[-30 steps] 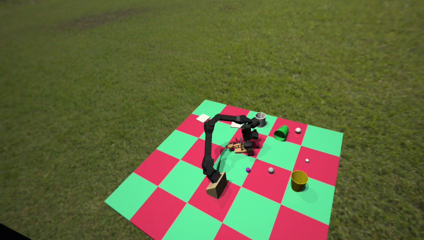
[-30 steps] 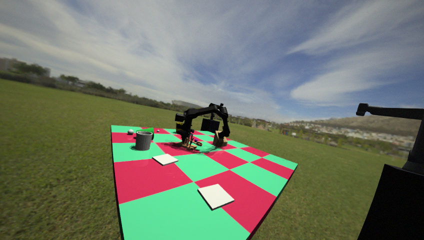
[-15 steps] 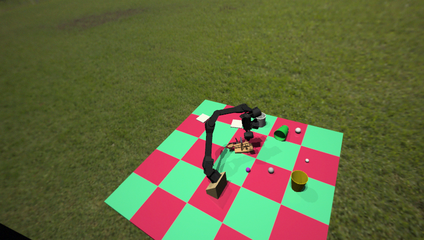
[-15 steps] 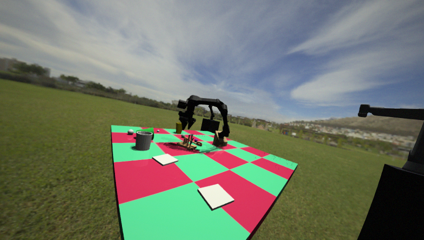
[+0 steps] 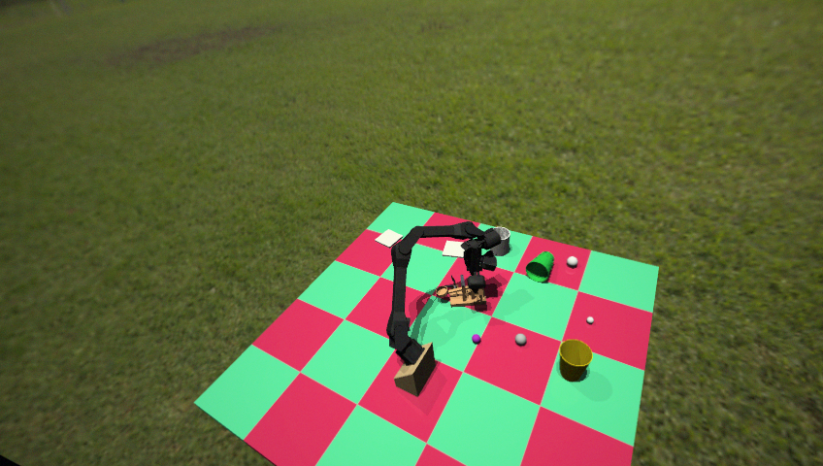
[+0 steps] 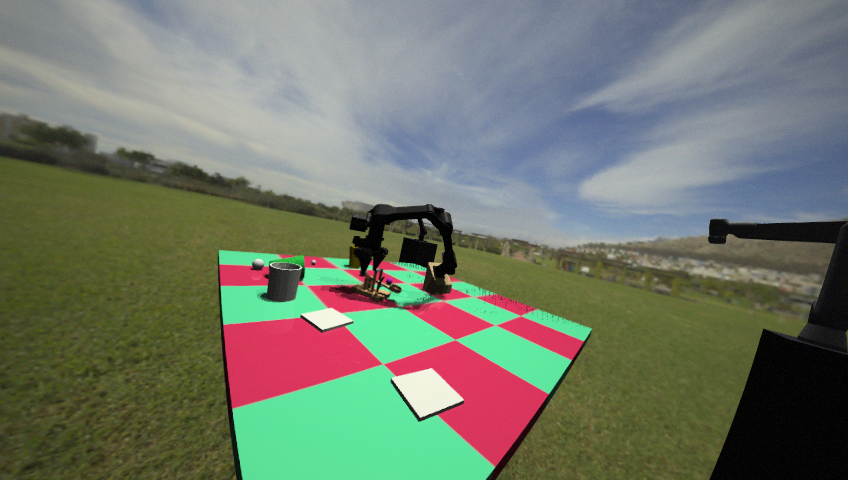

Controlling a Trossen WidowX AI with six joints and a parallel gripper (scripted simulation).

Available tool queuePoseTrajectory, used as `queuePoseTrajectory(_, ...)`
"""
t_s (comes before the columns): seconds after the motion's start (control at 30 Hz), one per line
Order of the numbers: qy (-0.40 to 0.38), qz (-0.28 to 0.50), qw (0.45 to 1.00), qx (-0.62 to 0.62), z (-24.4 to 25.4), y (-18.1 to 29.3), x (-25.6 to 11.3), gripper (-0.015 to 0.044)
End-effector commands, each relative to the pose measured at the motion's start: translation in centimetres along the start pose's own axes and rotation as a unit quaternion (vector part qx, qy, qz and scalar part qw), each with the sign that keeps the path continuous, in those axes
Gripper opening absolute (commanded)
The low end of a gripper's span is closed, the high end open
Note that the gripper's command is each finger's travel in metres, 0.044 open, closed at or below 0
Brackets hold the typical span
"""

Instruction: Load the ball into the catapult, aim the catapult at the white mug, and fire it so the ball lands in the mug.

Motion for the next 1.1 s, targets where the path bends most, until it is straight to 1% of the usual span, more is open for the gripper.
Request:
queuePoseTrajectory(0.0, -0.006, -0.002, 1.0, 0.001, 0.1, 0.0, 0.2, 0.044)
queuePoseTrajectory(1.07, -0.007, -0.001, 1.0, 0.0, 0.1, 0.0, 5.4, 0.044)
Point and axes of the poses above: the point midway between the two fingers, 35 mm back from their tips, its own x axis out along the fingers, its own z axis across the jaws, y = z × x, the point moved 6 cm from there along -x, back along the fingers, and after that the axes turned 8 degrees about x, right-handed, at the moved point
